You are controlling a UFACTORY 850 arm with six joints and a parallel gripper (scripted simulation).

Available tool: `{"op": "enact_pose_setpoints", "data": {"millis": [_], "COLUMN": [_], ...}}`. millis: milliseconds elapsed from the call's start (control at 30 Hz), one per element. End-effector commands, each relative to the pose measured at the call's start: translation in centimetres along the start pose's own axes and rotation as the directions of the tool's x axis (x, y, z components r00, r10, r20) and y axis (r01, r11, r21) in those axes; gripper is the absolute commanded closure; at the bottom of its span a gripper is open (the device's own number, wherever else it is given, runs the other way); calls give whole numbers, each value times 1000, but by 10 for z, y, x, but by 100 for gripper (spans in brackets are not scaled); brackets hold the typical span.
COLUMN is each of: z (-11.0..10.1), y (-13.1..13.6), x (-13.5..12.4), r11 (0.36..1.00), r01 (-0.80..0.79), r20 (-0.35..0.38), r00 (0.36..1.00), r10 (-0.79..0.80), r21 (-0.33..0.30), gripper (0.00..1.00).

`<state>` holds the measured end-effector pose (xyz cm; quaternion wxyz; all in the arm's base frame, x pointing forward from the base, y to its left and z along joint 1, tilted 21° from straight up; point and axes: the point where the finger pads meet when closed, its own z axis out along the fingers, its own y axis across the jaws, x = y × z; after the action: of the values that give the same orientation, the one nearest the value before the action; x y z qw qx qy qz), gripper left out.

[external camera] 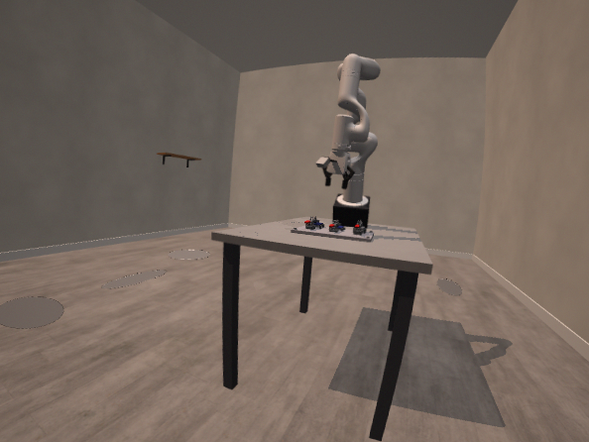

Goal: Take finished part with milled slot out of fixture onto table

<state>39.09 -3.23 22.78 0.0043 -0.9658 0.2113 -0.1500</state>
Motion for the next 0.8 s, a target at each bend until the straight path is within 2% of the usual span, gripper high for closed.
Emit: {"op": "enact_pose_setpoints", "data": {"millis": [0,200,267,767], "z": [0,0,1,1], "y": [0,0,-23,-23], "x": [1,1,-21,-21], "r11": [1000,1000,995,995], "r01": [0,0,100,100], "r20": [-2,-2,-19,-19], "r00": [1000,1000,995,995], "r10": [0,0,-100,-100], "r21": [-1,-1,4,4], "gripper": [0,0,0,0]}}
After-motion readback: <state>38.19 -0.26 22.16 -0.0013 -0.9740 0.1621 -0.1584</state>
